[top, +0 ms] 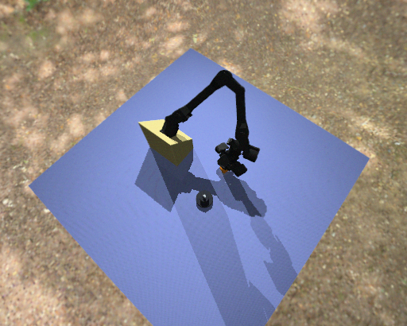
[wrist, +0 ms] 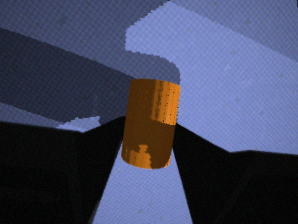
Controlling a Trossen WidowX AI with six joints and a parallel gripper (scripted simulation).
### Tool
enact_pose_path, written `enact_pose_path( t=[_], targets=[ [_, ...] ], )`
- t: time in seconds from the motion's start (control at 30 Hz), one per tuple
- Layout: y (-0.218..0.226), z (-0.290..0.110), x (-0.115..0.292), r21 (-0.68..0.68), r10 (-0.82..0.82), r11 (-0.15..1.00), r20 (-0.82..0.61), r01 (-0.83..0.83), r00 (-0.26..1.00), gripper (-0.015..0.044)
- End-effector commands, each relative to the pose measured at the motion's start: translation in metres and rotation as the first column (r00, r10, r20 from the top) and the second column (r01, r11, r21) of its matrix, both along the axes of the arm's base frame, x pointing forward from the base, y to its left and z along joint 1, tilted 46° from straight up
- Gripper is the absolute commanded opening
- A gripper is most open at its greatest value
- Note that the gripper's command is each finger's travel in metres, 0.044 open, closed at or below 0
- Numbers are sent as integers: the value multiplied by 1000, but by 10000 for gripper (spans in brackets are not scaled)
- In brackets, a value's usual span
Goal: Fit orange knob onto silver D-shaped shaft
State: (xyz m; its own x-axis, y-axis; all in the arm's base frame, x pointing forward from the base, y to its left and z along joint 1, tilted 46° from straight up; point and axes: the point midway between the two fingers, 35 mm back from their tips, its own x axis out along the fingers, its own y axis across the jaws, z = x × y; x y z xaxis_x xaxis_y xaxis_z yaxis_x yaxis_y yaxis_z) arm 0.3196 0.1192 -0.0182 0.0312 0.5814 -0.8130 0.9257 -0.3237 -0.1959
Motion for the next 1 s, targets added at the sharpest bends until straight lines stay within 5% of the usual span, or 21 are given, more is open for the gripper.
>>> enact_pose_path(
  t=[0.0, 0.97],
  targets=[
    [-4, 0, -2, 59, -10, 998, 26, 8, 1000, 180],
    [-29, -14, -13, 474, -138, 879, 145, 53, 980, 180]
  ],
)
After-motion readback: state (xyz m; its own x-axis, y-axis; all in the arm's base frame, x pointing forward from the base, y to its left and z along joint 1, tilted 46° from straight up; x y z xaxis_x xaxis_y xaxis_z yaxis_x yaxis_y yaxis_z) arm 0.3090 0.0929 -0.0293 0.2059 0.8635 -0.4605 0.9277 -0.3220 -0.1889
